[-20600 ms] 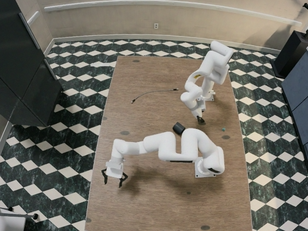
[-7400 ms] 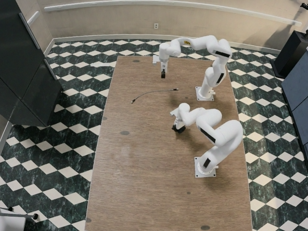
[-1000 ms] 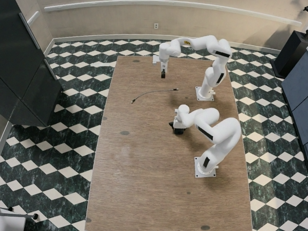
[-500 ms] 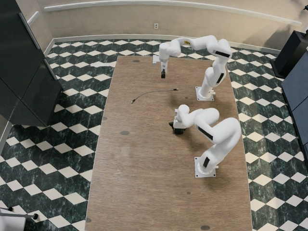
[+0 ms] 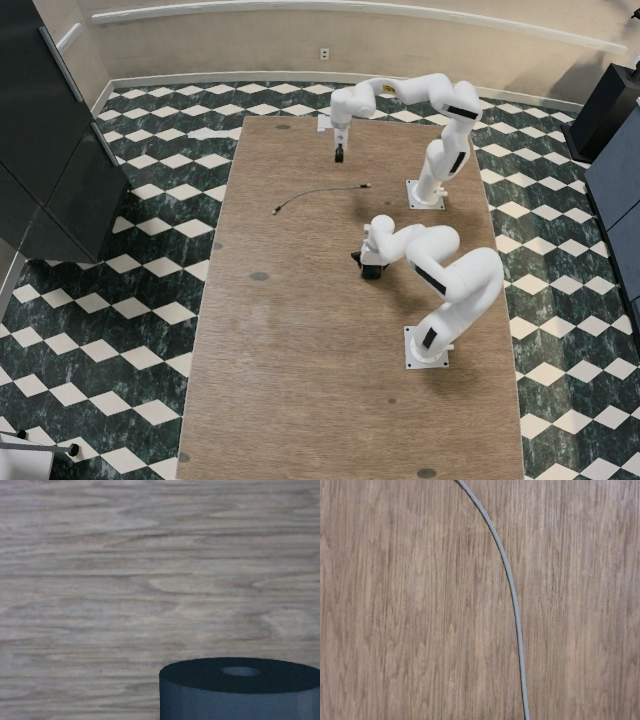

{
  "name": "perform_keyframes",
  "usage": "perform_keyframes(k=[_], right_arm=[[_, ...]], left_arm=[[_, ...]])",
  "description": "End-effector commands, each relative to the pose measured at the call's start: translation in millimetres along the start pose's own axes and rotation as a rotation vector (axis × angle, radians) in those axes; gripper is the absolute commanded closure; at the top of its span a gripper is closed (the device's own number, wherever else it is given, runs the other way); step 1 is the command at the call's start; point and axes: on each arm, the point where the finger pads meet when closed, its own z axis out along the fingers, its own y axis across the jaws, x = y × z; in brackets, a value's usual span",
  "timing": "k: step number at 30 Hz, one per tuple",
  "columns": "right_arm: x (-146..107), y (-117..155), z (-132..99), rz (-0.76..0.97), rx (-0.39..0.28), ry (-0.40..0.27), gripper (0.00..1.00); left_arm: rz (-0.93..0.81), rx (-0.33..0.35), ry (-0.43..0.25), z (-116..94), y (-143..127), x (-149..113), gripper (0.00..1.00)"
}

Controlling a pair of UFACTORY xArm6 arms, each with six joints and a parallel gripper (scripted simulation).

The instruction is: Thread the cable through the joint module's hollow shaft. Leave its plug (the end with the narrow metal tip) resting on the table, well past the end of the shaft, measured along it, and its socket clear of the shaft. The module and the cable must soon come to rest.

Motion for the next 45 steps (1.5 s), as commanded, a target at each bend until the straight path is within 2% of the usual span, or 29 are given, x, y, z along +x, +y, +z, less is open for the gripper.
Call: perform_keyframes(k=[1, 9, 15, 16, 26, 28, 32, 35, 43, 45], right_arm=[[4.2, -0.1, -6.4, -0.010, -0.004, 0.021, 0.00], [4.2, -0.1, -6.4, -0.010, -0.004, 0.021, 0.00], [4.2, -0.1, -6.4, -0.010, -0.004, 0.021, 0.00], [4.0, -2.0, -6.2, -0.014, -0.005, 0.020, 0.71], [4.1, -1.1, -6.3, -0.012, -0.004, 0.020, 0.71], [4.1, -1.1, -6.3, -0.012, -0.004, 0.020, 0.71], [4.1, -1.1, -6.3, -0.012, -0.004, 0.020, 0.71], [0.3, 1.5, 6.5, -0.024, -0.005, 0.019, 0.71], [-23.4, 15.6, 65.4, -0.080, -0.006, 0.023, 0.71], [-23.4, 15.6, 65.4, -0.080, -0.006, 0.023, 0.71]], left_arm=[[-0.011, 0.009, 0.018, -22.9, -3.8, 5.2, 0.00], [-0.011, 0.009, 0.018, -52.4, -3.4, 4.4, 0.00], [-0.011, 0.009, 0.018, -55.6, -3.4, 4.2, 0.00], [-0.026, 0.009, 0.018, -56.7, -6.7, 2.9, 0.00], [-0.330, 0.008, 0.016, -81.0, -68.7, -34.0, 0.00], [-0.330, 0.008, 0.016, -81.0, -68.7, -34.0, 0.00], [-0.439, 0.007, 0.013, -89.7, -89.2, -51.5, 0.00], [-0.528, 0.008, 0.013, -98.2, -105.1, -66.4, 0.00], [-0.760, 0.009, 0.014, -121.6, -141.5, -110.0, 0.00], [-0.760, 0.009, 0.014, -121.6, -141.5, -110.0, 0.00]])
